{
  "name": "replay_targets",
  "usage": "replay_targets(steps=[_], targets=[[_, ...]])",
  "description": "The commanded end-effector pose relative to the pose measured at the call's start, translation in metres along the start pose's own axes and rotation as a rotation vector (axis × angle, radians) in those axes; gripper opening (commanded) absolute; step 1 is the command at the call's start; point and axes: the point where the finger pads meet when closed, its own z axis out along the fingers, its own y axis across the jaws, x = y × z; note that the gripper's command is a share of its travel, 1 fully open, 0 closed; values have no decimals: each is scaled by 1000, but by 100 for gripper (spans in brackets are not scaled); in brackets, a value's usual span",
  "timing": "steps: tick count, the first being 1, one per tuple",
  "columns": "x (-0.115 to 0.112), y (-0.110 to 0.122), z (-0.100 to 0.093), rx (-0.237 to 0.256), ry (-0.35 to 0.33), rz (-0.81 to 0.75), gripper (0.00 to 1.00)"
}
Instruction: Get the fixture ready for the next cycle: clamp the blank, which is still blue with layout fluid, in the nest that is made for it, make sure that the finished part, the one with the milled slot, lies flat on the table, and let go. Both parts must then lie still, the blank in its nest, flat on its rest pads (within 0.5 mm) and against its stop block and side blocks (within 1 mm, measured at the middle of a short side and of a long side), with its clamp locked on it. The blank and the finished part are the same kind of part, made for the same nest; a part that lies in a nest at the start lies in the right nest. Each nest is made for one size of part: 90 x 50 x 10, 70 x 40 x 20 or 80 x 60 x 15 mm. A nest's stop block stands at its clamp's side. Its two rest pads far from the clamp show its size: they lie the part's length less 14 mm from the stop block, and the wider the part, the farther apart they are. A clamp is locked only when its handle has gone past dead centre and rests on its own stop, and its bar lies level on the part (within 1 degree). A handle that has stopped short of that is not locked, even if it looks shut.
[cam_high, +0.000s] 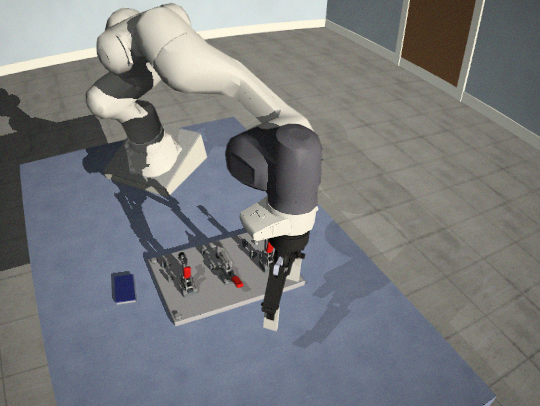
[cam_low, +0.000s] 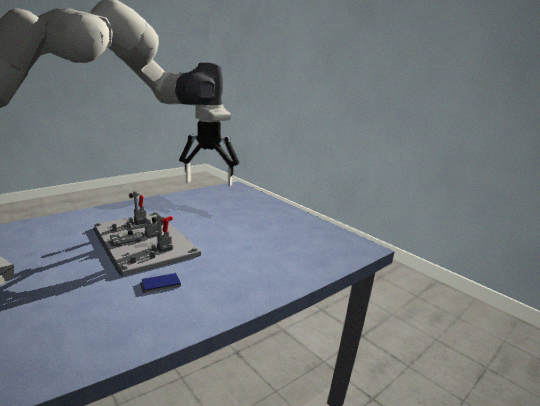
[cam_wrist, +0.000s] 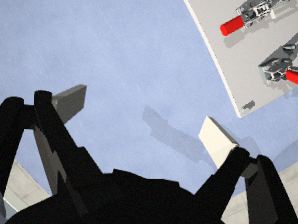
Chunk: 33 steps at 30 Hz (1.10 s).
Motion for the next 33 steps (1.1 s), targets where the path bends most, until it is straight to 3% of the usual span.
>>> replay_targets(steps=[1, 19, 27, 33], targets=[[0, 0, 0, 0, 0, 0, 100], [0, 0, -1, 0, 0, -7, 100], [18, 14, -15, -5, 0, -217, 100], [18, 14, -15, -5, 0, -217, 100]])
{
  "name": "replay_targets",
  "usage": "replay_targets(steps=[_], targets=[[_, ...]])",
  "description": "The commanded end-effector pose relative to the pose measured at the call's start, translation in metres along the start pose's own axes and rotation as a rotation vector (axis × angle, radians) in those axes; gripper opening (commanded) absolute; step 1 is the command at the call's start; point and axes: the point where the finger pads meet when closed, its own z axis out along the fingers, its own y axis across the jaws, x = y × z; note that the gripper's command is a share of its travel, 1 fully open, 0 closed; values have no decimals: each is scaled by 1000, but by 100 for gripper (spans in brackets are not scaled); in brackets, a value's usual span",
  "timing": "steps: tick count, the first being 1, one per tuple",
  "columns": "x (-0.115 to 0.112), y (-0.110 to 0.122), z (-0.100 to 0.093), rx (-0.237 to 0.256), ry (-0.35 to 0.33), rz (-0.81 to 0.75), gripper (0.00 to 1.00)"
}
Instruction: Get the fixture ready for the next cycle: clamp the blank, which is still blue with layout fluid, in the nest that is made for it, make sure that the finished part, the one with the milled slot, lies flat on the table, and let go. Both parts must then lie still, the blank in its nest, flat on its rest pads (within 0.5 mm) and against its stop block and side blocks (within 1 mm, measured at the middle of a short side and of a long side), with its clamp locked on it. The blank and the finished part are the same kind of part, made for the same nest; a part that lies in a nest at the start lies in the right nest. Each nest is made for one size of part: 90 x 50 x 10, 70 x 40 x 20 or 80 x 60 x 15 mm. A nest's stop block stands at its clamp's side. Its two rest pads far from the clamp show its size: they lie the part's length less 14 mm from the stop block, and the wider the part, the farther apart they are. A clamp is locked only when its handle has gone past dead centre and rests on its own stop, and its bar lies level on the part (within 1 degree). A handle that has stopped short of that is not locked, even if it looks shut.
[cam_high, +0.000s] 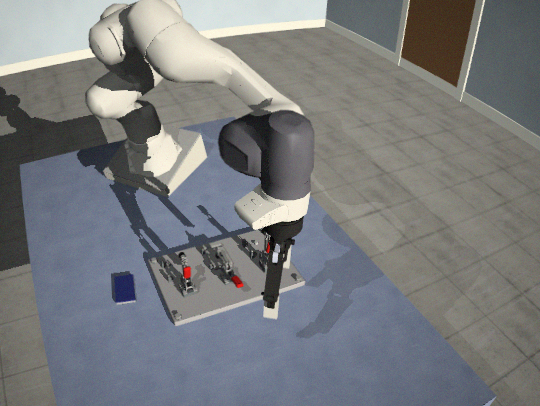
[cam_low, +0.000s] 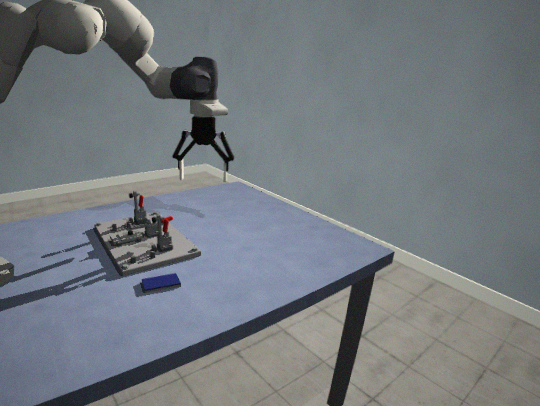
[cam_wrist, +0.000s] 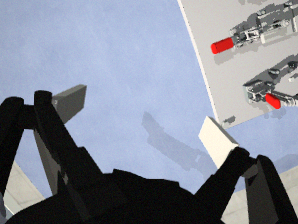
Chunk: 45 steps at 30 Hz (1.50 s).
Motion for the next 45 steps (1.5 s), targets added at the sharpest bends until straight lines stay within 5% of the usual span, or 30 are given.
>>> replay_targets(steps=[1, 2, 11, 12, 25, 26, 43, 45], targets=[[1, 0, 1, 2, 2, -72, 100], [8, 7, -5, 0, 1, -160, 100], [8, 7, -5, 0, 1, -160, 100], [16, 16, -11, -2, 1, -262, 100], [16, 16, -11, -2, 1, -262, 100], [25, 26, -18, -4, 0, -379, 100], [25, 26, -18, -4, 0, -379, 100], [35, 37, -24, -6, -1, -507, 100]])
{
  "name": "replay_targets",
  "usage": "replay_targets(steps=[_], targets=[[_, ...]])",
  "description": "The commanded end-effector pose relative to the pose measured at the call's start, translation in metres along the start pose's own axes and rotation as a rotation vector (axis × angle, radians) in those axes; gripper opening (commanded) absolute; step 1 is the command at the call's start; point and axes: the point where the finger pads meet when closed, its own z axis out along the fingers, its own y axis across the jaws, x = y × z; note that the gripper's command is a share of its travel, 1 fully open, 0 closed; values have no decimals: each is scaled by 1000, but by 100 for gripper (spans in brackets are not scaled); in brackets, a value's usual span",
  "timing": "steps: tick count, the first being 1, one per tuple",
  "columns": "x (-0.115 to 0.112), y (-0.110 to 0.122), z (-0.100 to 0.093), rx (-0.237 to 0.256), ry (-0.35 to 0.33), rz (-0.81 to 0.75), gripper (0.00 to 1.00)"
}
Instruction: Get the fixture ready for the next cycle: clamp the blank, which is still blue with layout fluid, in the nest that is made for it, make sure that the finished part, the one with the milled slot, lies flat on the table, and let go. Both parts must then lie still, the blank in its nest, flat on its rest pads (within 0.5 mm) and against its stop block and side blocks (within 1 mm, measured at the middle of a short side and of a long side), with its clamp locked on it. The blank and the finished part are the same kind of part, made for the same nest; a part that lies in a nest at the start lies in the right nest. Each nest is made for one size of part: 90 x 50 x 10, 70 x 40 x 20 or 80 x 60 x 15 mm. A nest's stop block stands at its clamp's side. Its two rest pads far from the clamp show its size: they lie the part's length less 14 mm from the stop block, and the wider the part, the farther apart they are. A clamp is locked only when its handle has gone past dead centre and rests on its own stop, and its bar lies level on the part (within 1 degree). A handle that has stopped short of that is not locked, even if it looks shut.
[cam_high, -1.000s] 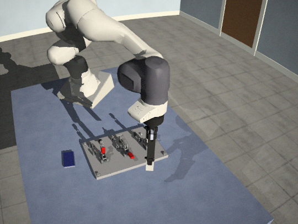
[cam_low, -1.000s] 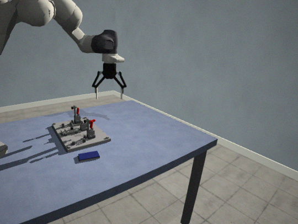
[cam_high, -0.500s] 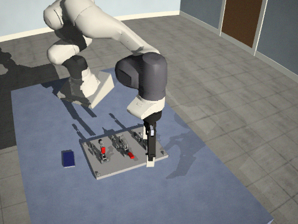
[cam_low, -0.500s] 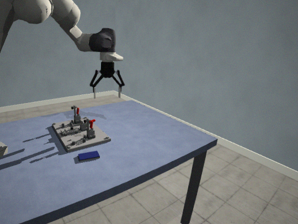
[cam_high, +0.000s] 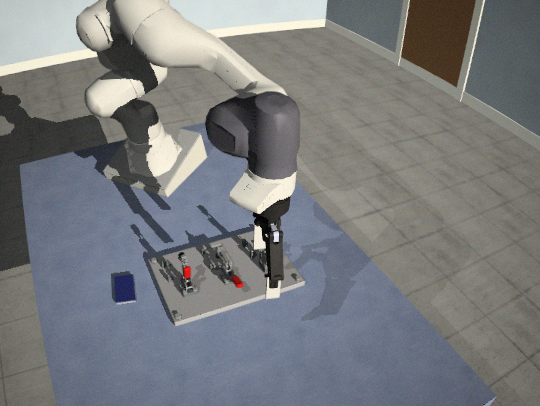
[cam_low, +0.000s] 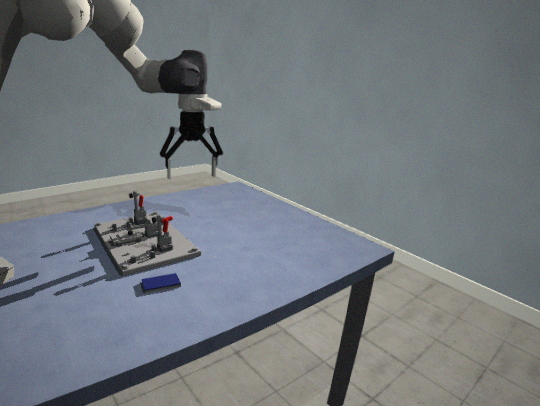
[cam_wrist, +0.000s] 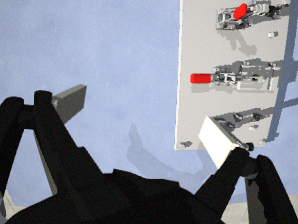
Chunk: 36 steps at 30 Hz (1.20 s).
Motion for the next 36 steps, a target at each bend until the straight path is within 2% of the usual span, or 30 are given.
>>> replay_targets(steps=[1, 24, 25, 36], targets=[[2, 5, -7, 8, -4, -126, 100], [2, 5, -7, 8, -4, -126, 100], [7, 22, -13, 7, -5, -264, 100], [7, 22, -13, 7, -5, -264, 100]])
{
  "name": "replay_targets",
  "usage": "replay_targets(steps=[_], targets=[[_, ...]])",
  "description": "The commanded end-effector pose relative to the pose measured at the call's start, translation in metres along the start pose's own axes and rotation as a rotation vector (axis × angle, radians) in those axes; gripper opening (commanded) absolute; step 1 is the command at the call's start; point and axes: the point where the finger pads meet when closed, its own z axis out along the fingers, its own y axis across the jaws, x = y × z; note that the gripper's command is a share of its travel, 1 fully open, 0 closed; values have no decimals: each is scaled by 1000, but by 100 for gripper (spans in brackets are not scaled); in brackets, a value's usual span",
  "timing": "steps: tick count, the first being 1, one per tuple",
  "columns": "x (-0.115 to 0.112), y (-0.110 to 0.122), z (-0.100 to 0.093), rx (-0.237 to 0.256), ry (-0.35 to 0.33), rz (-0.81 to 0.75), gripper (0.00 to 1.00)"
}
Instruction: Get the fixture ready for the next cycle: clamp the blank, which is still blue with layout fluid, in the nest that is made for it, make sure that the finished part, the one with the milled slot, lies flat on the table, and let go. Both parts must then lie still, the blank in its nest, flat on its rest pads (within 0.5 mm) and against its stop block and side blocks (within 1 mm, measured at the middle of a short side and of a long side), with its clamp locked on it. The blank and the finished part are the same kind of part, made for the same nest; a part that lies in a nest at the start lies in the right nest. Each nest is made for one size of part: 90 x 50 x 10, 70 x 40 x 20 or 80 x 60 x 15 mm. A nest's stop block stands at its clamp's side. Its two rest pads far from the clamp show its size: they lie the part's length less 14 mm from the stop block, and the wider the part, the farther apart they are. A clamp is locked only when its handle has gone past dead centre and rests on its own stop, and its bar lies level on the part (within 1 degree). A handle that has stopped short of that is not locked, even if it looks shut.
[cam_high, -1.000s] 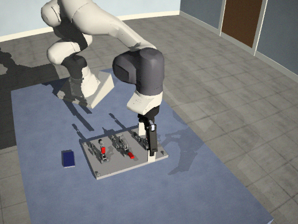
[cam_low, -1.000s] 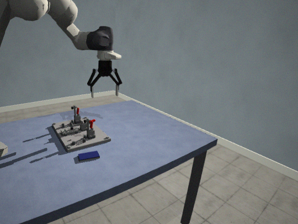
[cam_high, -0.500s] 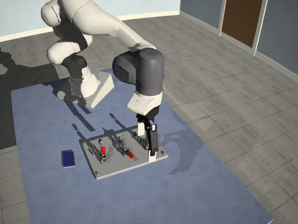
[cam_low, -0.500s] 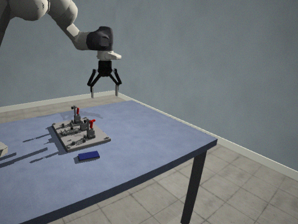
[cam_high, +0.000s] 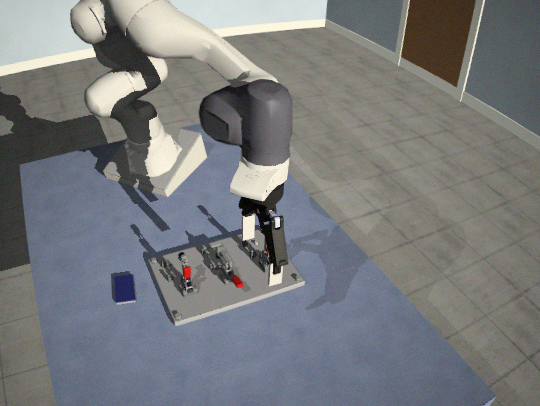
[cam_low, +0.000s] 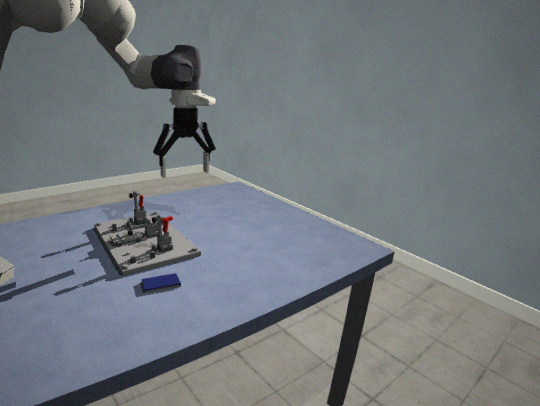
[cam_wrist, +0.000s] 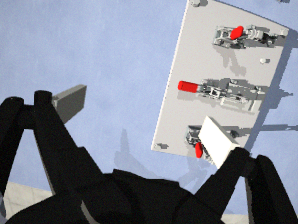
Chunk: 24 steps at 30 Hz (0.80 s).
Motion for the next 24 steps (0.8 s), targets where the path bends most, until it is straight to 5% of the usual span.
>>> replay_targets(steps=[1, 23, 24], targets=[[0, -1, 0, 4, 0, -46, 100], [0, -1, 0, 4, 0, -46, 100], [3, 18, -6, 3, -1, -192, 100]])
